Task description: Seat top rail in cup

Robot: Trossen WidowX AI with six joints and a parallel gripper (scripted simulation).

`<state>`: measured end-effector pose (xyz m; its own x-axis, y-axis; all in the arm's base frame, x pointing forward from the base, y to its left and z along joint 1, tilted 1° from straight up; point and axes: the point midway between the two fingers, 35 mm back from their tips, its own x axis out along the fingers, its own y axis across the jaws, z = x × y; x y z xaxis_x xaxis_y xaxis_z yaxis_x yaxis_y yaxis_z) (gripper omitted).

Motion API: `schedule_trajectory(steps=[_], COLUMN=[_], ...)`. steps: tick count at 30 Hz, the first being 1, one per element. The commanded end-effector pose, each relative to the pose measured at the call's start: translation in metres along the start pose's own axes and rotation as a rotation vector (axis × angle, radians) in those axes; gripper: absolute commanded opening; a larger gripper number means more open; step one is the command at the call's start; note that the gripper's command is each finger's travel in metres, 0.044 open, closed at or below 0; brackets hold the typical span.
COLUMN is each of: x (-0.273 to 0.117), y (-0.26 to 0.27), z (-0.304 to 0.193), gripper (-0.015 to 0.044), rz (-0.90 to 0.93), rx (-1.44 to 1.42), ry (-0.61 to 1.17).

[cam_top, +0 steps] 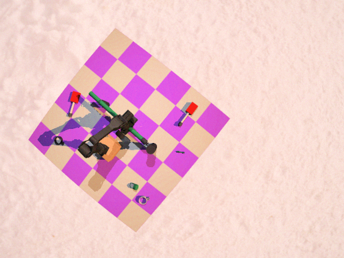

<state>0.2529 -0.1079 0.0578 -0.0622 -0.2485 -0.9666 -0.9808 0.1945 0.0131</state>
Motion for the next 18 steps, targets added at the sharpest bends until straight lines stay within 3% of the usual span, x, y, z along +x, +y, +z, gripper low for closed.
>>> schedule_trajectory(steps=[1, 18], x=[-0.0022, -0.0043], y=[0.0005, 0.0009], z=[-0.0018, -0.0047], gripper=[0.0000, 0.0000], rz=[-0.001, 0.000], rx=[0.002, 0.003], ry=[0.009, 0.013])
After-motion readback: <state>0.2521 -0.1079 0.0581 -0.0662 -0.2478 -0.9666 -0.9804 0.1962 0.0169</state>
